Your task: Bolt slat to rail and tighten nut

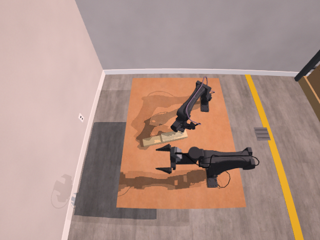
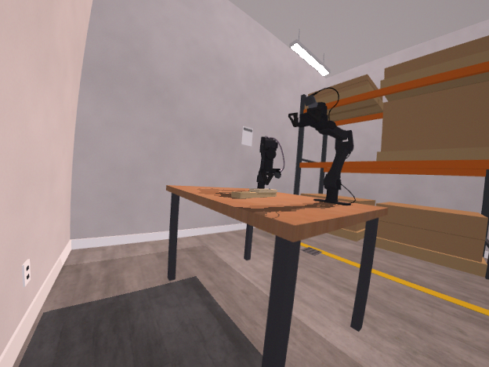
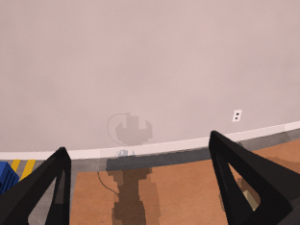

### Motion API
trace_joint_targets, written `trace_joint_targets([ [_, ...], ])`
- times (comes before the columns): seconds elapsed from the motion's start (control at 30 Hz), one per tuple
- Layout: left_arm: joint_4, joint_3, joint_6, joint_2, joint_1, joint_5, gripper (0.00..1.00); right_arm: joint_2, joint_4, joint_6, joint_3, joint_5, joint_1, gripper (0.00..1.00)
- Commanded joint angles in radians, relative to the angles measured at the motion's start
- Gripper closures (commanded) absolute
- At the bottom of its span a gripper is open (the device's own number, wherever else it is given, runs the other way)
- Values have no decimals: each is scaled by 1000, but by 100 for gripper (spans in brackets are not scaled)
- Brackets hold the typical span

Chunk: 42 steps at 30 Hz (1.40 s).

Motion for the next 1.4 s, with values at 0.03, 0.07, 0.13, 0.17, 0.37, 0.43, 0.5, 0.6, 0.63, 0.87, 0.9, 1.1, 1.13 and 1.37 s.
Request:
trace_joint_targets([
  [0.03, 12, 4, 3, -10, 6, 12, 0, -28, -17, 1, 28, -3, 1, 88],
  [0.07, 12, 4, 3, -10, 6, 12, 0, -28, -17, 1, 28, -3, 1, 88],
  [0.13, 12, 4, 3, -10, 6, 12, 0, -28, -18, 4, 28, -3, 4, 88],
  [0.17, 12, 4, 3, -10, 6, 12, 0, -29, -18, 7, 28, -3, 7, 88],
  [0.37, 12, 4, 3, -10, 6, 12, 0, -30, -18, 26, 23, -3, 26, 88],
  [0.43, 12, 4, 3, -10, 6, 12, 0, -30, -18, 32, 23, -3, 32, 88],
  [0.5, 12, 4, 3, -10, 6, 12, 0, -31, -18, 39, 22, -3, 39, 88],
  [0.6, 12, 4, 3, -10, 6, 12, 0, -31, -18, 49, 22, -3, 48, 88],
  [0.63, 12, 4, 3, -10, 6, 12, 0, -31, -18, 49, 22, -3, 48, 88],
  [0.87, 12, 4, 3, -10, 6, 12, 0, -36, -13, 59, 22, -3, 58, 88],
  [0.9, 12, 4, 3, -10, 6, 12, 0, -36, -13, 59, 22, -3, 58, 88],
  [1.1, 12, 4, 3, -10, 6, 12, 0, -36, -13, 56, 22, -3, 56, 88],
  [1.13, 12, 4, 3, -10, 6, 12, 0, -36, -13, 56, 22, -3, 56, 88],
  [1.37, 12, 4, 3, -10, 6, 12, 0, -36, -9, 56, 19, -3, 56, 88],
])
